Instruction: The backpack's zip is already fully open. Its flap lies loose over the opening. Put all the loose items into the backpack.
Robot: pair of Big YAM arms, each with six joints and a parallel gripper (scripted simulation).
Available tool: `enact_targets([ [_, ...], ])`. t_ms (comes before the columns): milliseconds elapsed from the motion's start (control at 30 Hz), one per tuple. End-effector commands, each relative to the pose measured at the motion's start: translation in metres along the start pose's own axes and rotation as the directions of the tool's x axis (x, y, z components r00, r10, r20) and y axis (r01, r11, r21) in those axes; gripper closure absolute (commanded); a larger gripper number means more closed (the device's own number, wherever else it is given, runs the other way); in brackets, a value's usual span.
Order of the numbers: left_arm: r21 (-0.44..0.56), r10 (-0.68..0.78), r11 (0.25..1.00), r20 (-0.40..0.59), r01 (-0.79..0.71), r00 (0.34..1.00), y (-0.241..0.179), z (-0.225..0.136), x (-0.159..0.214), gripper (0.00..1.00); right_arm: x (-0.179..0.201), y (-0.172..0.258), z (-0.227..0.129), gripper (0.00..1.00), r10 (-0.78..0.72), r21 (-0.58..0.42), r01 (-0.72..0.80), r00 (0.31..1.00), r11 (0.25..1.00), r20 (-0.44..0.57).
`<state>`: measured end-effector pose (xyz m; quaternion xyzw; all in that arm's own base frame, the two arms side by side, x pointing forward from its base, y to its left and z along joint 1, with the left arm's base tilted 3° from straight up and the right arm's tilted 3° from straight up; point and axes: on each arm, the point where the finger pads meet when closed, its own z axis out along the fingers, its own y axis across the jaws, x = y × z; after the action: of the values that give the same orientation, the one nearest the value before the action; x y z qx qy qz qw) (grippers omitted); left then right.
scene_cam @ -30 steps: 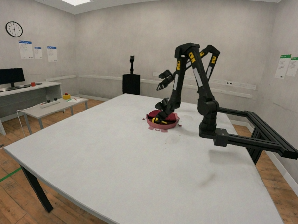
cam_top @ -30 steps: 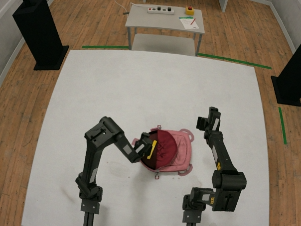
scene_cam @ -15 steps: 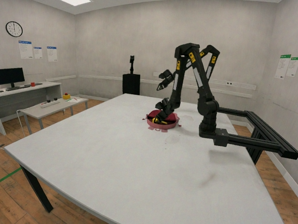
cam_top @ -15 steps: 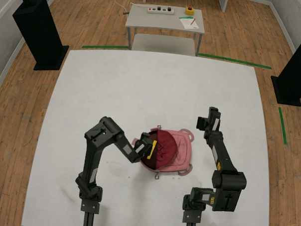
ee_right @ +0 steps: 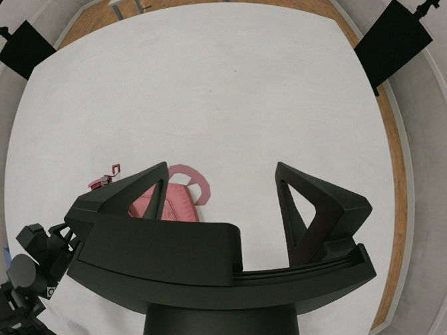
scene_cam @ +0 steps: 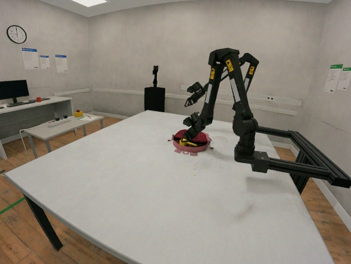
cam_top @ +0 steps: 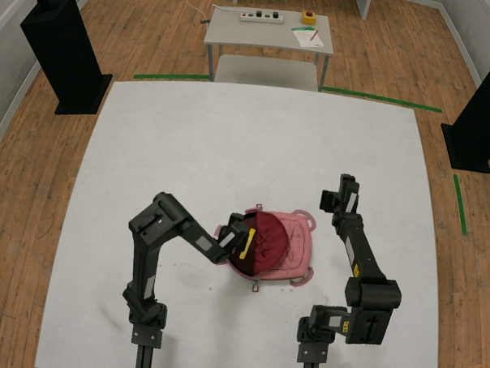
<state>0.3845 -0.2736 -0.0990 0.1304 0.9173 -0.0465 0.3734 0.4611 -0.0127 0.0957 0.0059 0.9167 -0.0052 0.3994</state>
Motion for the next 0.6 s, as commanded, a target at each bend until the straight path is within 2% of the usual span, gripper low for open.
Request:
enact_targets([
  [0,0.005,-0.008,1.0,0.009,0.008,1.0,-0.004,-0.01,-0.011,0.45,-0.026,0.001,-0.003,0.1,-0.003,-0.001,0.003,0.999,1.0,0.05],
  [300,0.01,-0.012,1.0,0.021,0.011,1.0,-0.008,-0.02,-0.027,0.45,-0.026,0.001,-0.003,0.1,-0.003,-0.001,0.003,0.999,1.0,0.05],
  [567,0.007,-0.005,1.0,0.01,0.005,1.0,-0.006,-0.029,-0.021,0.45,-0.026,0.001,-0.003,0.1,-0.003,-0.001,0.003,0.999,1.0,0.05],
])
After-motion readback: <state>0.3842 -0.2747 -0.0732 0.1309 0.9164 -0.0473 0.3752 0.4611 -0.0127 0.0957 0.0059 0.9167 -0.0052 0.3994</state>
